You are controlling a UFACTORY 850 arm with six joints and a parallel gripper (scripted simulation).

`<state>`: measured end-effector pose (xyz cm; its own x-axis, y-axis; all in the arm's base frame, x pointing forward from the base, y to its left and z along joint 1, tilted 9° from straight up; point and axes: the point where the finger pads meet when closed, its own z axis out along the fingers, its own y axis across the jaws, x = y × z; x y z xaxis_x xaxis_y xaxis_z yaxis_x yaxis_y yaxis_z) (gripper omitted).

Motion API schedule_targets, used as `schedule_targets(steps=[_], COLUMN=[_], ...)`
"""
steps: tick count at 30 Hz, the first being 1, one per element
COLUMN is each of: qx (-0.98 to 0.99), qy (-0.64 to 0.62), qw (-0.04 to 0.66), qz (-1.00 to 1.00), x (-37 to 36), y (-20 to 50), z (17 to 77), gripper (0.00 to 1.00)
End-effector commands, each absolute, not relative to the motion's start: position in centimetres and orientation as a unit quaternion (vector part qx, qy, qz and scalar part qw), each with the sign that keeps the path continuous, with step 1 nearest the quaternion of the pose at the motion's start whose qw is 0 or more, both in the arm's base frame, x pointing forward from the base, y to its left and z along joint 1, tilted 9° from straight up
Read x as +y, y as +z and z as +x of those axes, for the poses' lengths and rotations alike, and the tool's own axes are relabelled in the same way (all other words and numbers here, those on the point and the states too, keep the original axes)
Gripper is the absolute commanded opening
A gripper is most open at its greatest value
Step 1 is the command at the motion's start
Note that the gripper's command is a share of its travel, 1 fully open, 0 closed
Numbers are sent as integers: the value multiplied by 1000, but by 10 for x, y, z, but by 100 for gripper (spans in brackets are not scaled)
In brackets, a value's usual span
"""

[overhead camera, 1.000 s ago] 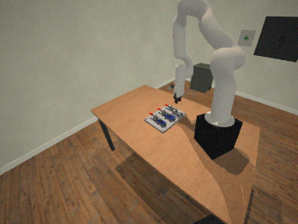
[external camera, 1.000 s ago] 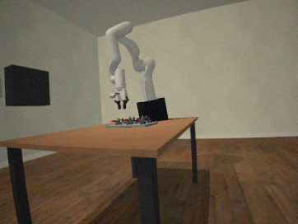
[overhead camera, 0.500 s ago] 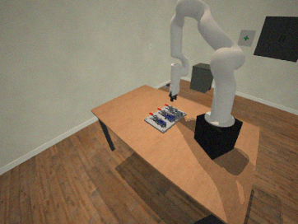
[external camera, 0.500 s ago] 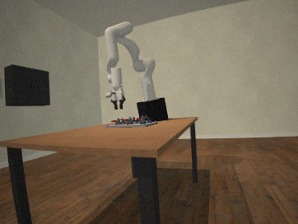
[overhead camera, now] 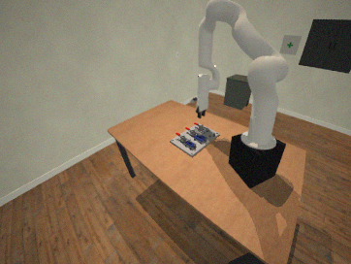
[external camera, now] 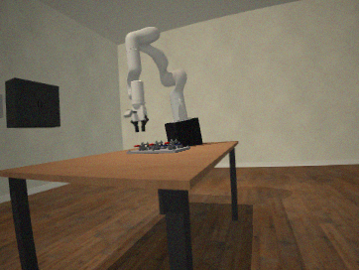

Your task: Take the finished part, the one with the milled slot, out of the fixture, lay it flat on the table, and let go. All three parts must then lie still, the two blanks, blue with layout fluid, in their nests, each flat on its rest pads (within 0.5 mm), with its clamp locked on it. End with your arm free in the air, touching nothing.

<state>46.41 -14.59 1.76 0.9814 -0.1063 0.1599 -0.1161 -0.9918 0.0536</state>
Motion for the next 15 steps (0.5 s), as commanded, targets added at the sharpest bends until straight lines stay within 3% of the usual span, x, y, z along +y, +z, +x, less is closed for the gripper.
schedule_targets(steps=[1, 15], qx=[-56, -56], qy=[73, 73], qw=[38, 38], qz=[995, 995], x=[-147, -148], y=[19, 21], z=[471, 485], gripper=[47, 47])
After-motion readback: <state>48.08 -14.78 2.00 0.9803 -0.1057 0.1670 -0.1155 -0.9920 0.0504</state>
